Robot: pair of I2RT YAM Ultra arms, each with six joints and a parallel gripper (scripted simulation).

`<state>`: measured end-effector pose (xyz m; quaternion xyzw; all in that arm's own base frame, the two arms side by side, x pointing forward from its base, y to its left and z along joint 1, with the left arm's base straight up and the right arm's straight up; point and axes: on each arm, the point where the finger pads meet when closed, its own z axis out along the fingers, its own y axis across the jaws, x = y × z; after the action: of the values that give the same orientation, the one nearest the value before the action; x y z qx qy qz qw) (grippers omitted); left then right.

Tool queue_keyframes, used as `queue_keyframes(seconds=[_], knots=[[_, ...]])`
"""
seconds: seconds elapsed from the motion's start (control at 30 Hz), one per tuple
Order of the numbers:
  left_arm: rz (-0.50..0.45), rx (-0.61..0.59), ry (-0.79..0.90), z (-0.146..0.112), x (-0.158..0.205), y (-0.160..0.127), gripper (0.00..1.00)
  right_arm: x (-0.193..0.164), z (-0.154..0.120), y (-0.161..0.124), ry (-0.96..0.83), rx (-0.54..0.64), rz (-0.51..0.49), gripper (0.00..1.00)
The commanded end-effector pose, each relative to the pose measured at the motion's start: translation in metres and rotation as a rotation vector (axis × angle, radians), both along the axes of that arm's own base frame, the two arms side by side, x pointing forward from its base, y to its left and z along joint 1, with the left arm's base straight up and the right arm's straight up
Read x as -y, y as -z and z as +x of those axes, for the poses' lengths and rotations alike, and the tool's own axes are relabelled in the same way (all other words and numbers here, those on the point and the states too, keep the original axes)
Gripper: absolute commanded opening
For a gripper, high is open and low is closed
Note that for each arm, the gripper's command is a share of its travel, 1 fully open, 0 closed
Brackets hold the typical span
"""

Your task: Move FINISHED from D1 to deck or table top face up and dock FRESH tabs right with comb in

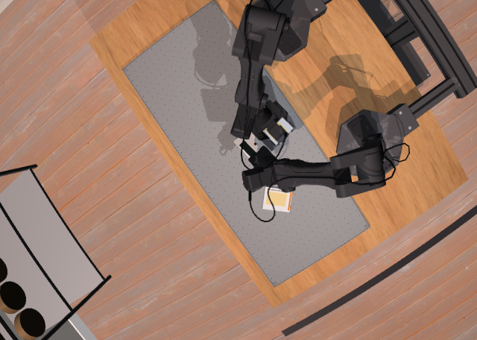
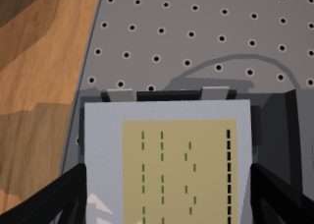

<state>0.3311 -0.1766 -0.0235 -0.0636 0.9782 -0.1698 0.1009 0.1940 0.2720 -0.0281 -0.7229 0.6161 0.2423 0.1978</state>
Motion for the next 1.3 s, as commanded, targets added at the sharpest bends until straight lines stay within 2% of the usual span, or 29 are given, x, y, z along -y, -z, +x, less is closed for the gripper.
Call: queue_keyframes(seconds=[0.0,0.07,0.6,0.67,1.27], knots=[[0.147,-0.174,-0.018,-0.0483,-0.0325,0.0511,0.00,0.0016,0.0023,-0.0085,0.006,0.012,0.033,0.00],[0.147,-0.174,-0.018,-0.0483,-0.0325,0.0511,0.00,0.0024,0.0026,-0.0110,0.008,0.005,0.100,0.00],[0.147,-0.174,-0.018,-0.0483,-0.0325,0.0511,0.00,0.0028,0.0027,-0.0122,0.008,0.005,0.103,0.00],[0.147,-0.174,-0.018,-0.0483,-0.0325,0.0511,0.00,0.0037,0.0033,-0.0147,0.015,0.001,0.168,0.00],[0.147,-0.174,-0.018,-0.0483,-0.0325,0.0511,0.00,0.0016,0.0032,-0.0167,0.016,0.003,0.171,0.00]])
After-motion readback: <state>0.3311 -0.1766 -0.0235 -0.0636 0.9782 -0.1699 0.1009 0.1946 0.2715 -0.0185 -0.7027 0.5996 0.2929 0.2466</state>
